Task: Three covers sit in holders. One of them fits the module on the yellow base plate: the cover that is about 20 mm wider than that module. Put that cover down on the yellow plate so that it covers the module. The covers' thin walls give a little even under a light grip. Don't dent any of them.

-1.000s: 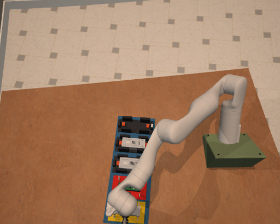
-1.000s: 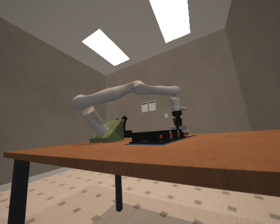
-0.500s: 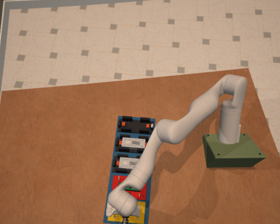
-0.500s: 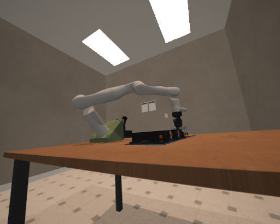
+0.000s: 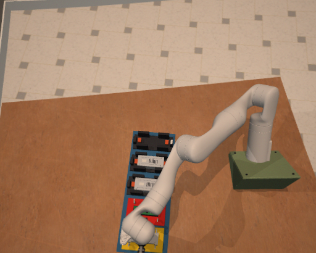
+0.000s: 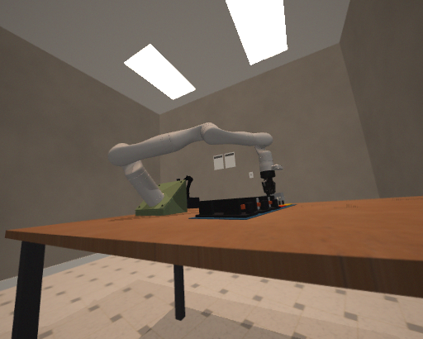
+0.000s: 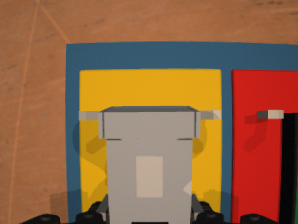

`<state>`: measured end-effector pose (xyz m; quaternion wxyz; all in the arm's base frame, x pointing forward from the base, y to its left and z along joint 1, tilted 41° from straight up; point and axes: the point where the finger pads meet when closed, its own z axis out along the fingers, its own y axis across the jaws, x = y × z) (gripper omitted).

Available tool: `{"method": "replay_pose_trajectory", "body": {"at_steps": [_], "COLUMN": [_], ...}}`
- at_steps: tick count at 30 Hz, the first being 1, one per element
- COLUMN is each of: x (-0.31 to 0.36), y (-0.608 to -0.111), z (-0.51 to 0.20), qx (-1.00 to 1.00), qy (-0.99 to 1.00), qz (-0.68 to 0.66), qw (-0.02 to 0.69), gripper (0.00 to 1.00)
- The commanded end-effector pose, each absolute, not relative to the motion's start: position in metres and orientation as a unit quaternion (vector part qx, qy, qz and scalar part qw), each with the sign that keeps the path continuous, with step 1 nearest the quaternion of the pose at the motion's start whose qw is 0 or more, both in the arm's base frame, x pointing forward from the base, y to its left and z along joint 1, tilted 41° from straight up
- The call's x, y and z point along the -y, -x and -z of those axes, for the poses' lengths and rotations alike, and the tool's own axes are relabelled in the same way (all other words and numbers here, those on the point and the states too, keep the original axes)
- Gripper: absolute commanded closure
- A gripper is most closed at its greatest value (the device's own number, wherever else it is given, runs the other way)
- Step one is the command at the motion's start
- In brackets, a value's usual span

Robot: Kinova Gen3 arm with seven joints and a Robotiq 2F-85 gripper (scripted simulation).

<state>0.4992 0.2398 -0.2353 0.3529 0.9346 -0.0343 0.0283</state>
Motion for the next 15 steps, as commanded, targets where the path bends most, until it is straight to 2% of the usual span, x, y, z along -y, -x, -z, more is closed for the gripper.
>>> {"method": "replay_pose_trajectory", "body": {"at_steps": [1,15], "x": [-0.2411,-0.2371], "y": [-0.4998,-0.5000], "z": [0.2345,0.2390], "qx": [0.034,0.034], "qy": [-0.935,-0.935], "qz": [-0.029,-0.029], "qw": [0.352,0.352], "gripper": [1.00,1.00]}}
